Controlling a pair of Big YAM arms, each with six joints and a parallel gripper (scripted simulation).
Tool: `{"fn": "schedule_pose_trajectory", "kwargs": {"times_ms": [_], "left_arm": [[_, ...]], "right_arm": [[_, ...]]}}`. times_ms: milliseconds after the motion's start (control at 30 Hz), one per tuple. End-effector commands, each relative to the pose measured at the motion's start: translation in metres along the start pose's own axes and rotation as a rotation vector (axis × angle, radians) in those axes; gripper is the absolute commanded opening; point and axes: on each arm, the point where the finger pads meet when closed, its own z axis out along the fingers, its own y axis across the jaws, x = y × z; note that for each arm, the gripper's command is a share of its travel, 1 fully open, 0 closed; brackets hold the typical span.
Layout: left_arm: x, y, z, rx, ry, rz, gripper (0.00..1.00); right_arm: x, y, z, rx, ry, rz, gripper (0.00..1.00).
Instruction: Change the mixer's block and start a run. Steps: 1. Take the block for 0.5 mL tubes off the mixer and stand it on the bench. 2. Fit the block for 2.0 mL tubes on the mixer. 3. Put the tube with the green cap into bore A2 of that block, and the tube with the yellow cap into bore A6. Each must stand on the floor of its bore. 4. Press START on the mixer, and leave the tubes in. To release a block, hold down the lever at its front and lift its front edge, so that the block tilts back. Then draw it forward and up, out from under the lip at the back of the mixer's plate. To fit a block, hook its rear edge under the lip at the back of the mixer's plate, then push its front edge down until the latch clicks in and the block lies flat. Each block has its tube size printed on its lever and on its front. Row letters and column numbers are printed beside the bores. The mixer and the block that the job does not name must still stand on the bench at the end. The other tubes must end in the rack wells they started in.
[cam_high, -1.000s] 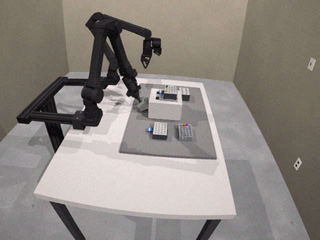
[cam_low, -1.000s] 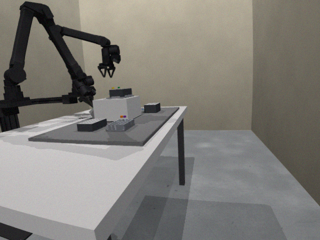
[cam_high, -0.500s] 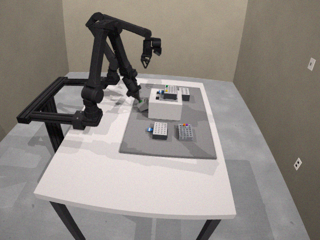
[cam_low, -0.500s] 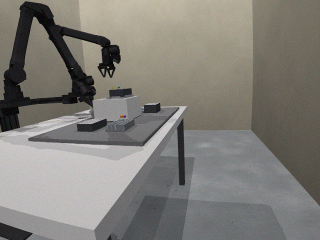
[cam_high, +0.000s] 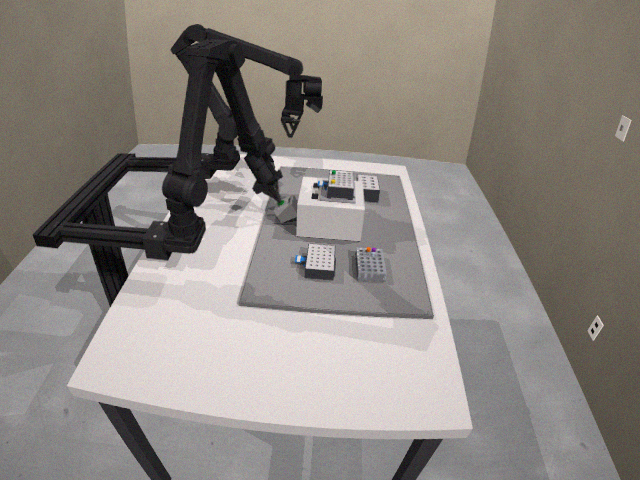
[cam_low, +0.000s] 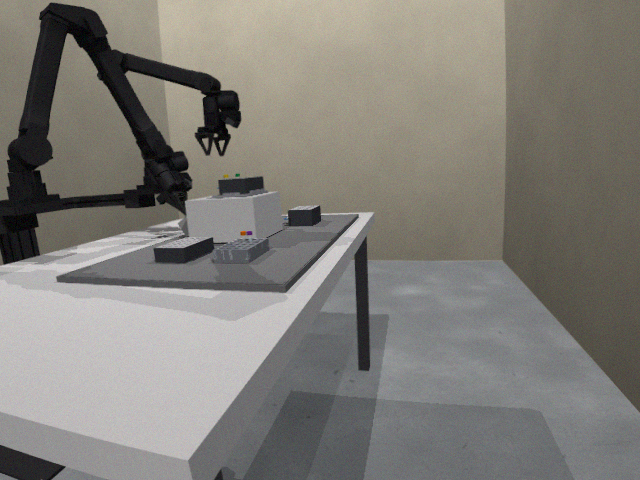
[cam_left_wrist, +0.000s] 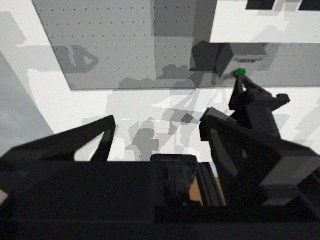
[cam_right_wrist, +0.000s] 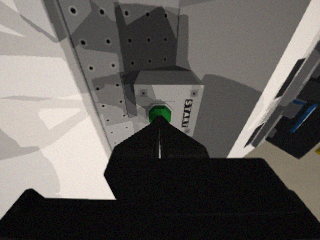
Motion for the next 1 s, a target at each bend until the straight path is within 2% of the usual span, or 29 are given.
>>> {"fn": "schedule_pose_trajectory", "kwargs": {"times_ms": [0, 400, 967], "left_arm": [[-0.010, 0.002, -0.008, 0.000, -0.027, -0.013, 1.00], [-0.026, 0.005, -0.024, -0.005, -0.071, -0.013, 1.00], [-0.028, 0.005, -0.027, -0.006, -0.077, -0.014, 1.00]], "right_arm": [[-0.012, -0.008, 0.003, 0.009, -0.022, 0.013, 0.00], [-0.012, -0.007, 0.006, 0.008, -0.021, 0.008, 0.00], [-0.012, -0.005, 0.008, 0.006, -0.017, 0.006, 0.00]]}}
